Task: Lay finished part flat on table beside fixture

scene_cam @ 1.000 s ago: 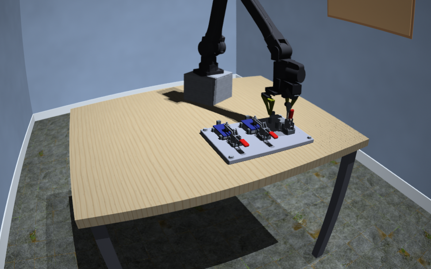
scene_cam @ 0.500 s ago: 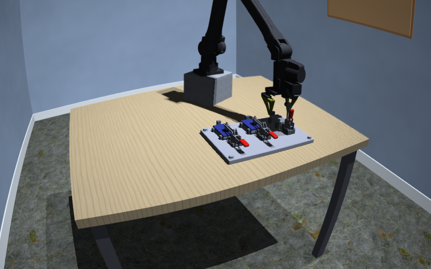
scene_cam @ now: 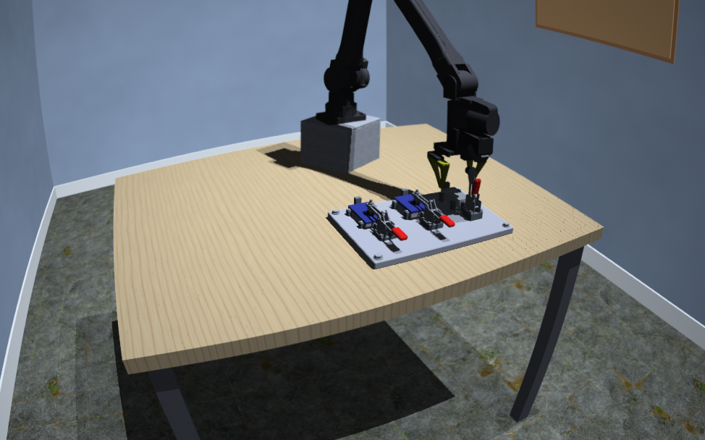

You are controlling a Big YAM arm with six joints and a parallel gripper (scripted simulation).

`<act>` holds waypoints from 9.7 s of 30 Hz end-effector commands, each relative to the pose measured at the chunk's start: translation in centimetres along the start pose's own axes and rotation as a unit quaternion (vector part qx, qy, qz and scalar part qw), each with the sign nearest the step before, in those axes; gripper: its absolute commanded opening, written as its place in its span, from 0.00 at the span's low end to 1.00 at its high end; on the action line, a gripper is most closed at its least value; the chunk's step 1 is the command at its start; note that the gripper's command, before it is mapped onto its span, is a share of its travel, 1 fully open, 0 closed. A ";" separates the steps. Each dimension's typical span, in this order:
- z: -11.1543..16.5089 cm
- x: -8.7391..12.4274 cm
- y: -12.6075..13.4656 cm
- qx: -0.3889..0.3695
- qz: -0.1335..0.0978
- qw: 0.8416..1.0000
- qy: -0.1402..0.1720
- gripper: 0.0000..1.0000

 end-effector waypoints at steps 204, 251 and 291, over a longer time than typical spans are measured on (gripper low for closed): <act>0.5 -4.4 0.1 -0.001 0.004 1.000 0.007 0.92; 0.5 -4.5 0.0 -0.001 0.003 1.000 0.003 0.92; 0.5 -4.2 -0.2 -0.002 0.003 1.000 0.003 0.92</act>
Point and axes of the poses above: the point where the finger pads meet when closed, its own x axis back along the fingers, its own y axis across the jaws, z = x × y, the point moved 2 cm from there along x, back along the fingers, and after that the axes turned 2 degrees about -x, right-handed, at the moved point
